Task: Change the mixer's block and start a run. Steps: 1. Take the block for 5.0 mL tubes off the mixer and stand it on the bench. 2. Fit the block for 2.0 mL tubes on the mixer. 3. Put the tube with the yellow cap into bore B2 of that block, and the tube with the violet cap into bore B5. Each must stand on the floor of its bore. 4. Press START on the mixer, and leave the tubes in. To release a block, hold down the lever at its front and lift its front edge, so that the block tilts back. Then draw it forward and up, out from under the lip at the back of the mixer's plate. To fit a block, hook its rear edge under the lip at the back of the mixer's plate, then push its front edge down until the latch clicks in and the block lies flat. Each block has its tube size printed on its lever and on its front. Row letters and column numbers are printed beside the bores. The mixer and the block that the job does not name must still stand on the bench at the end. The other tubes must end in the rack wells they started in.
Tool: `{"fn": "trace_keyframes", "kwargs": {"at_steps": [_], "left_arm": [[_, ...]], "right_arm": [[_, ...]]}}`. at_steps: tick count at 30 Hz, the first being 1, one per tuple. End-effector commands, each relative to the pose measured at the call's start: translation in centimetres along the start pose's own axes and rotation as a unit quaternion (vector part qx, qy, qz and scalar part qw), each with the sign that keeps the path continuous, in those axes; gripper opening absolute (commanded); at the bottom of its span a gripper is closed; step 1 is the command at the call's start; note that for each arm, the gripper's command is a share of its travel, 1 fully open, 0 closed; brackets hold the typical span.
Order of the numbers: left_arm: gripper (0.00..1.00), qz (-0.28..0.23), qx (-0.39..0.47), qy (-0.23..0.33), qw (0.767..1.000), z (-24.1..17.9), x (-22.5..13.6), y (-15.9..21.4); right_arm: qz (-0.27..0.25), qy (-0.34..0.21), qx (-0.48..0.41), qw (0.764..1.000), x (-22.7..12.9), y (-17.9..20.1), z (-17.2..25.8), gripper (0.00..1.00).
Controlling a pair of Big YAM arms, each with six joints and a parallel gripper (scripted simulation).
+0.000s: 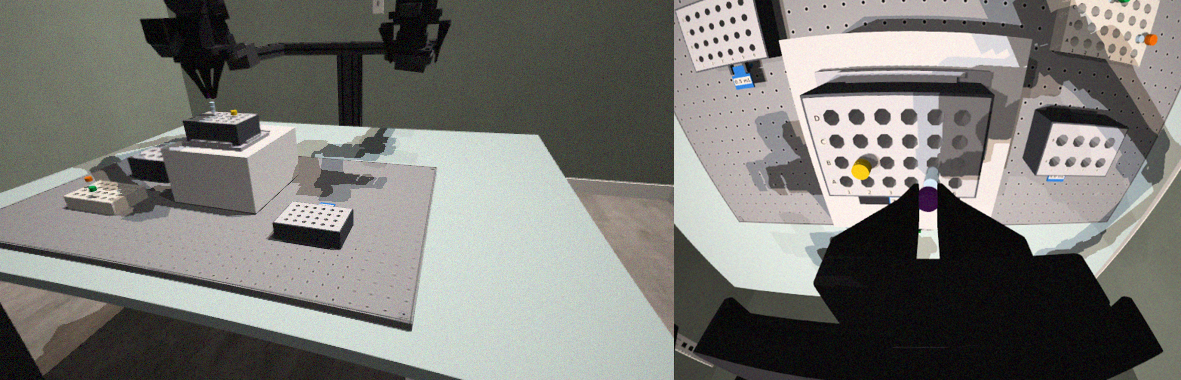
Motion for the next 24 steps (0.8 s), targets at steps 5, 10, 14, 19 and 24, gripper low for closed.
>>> {"fn": "trace_keyframes", "kwargs": {"at_steps": [5,10,14,19,24], "left_arm": [[1.0,-0.014,0.004,0.003,1.0,0.0,-1.0,-1.2],[1.0,-0.014,0.004,0.004,1.0,0.0,-1.0,-1.2],[1.0,-0.014,0.004,0.004,1.0,0.0,-1.0,-1.2],[1.0,-0.014,0.004,0.004,1.0,0.0,-1.0,-1.2],[1.0,-0.014,0.004,0.004,1.0,0.0,-1.0,-1.2]], "right_arm": [[-0.032,-0.013,-0.004,0.999,-2.0,-1.3,0.6,0.09],[-0.038,-0.016,-0.002,0.999,-2.7,-1.4,0.5,0.09],[-0.039,-0.017,-0.002,0.999,-2.9,-1.4,0.5,0.09],[-0.041,-0.018,-0.001,0.999,-3.1,-1.5,0.4,0.09],[-0.042,-0.019,0.0,0.999,-3.3,-1.5,0.4,0.09]]}}
Point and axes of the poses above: on each arm, the point where the finger pads meet when closed, its own x axis out along the fingers, its own z axis across the jaws, y = z × x, the point moved 10 cm from there along -x, back along the fingers, and after that the axes turned 8 degrees about -x, right-handed, at the moved point
